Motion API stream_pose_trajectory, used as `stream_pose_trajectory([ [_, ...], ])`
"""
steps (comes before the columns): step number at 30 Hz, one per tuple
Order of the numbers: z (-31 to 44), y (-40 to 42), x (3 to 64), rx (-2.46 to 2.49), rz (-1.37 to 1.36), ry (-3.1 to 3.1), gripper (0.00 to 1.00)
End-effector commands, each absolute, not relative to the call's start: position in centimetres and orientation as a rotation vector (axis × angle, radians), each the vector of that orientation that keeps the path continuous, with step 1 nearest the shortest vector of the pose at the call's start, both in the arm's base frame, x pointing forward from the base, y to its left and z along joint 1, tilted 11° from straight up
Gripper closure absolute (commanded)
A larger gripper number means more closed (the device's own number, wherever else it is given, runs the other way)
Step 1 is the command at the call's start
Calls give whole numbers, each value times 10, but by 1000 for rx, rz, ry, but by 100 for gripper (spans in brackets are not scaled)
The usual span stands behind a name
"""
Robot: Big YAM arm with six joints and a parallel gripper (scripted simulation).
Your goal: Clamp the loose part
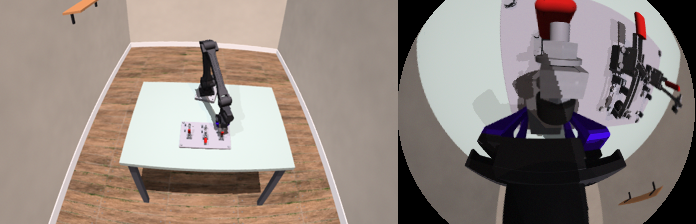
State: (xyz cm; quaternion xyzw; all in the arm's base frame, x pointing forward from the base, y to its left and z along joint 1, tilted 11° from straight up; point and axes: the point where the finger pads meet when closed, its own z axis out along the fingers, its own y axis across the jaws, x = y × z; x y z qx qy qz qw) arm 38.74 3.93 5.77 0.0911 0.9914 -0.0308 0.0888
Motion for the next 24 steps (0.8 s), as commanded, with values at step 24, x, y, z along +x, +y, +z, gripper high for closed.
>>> stream_pose_trajectory([
  [24,53,35,392,278,-87,2946,100],
])
